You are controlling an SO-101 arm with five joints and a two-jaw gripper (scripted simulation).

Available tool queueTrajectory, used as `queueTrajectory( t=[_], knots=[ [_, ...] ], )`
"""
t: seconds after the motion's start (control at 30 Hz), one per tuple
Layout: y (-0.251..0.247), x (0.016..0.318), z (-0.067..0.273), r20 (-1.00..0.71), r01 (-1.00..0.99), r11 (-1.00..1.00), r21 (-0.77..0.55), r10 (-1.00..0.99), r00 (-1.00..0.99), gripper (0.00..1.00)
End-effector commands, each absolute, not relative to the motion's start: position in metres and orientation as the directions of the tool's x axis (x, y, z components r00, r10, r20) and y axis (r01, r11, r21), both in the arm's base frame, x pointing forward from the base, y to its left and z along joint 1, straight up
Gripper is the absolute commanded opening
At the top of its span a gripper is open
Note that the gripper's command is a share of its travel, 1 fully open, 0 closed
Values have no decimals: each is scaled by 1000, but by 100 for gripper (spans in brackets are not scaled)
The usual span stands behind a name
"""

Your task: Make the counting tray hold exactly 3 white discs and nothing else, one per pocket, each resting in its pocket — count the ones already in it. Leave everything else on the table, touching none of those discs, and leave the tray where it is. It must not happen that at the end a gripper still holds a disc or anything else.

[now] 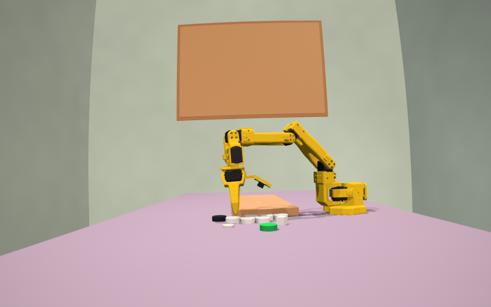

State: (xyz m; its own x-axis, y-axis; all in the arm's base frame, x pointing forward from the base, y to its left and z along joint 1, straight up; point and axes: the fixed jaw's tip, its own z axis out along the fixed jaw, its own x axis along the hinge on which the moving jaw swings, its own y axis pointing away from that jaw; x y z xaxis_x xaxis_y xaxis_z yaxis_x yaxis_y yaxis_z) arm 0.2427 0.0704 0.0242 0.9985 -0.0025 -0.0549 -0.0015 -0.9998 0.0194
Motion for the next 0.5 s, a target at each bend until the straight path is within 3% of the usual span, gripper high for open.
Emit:
queueTrajectory(
  t=[0.0, 0.47],
  knots=[
    [72, 250, 39, 9, -9, -1000, -3, -9, 1000, 27],
    [70, 246, 26, -24, -9, -1000, 8, -9, 1000, 27]
  ],
)
